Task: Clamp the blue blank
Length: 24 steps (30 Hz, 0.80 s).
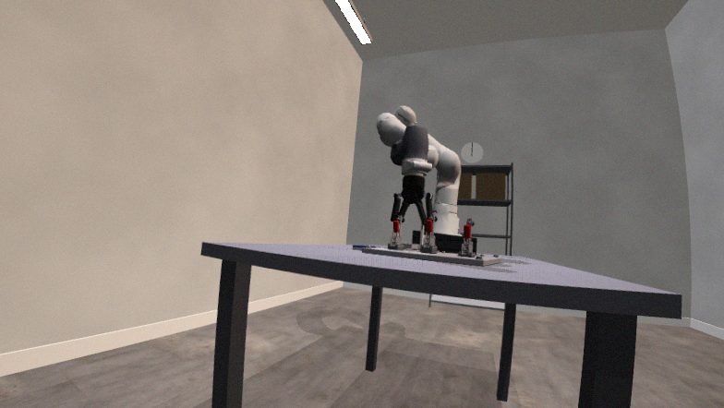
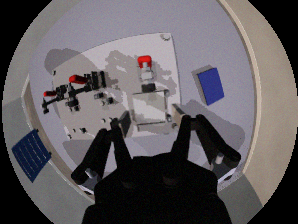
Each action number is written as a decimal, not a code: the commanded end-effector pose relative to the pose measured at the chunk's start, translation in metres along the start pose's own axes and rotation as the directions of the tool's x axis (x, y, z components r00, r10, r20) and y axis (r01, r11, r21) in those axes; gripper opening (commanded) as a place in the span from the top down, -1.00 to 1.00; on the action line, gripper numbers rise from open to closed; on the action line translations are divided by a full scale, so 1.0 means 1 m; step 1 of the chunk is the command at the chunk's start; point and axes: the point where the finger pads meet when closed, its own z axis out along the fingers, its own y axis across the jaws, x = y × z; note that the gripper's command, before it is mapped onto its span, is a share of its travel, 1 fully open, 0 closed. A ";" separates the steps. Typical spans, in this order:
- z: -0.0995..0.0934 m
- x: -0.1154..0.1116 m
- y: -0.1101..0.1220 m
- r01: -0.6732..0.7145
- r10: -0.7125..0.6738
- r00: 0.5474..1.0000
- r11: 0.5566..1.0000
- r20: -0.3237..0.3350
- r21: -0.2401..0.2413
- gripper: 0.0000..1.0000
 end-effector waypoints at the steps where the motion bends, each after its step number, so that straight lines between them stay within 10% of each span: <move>1: 0.003 0.004 -0.002 -0.014 0.014 1.000 1.000 -0.010 0.005 -0.16; 16: 0.004 0.004 -0.002 -0.014 0.014 1.000 1.000 -0.010 0.005 -0.16; 17: 0.004 0.004 -0.002 -0.014 0.014 1.000 1.000 -0.010 0.005 1.00; 24: 0.004 0.004 -0.002 -0.014 0.014 1.000 1.000 -0.010 0.005 1.00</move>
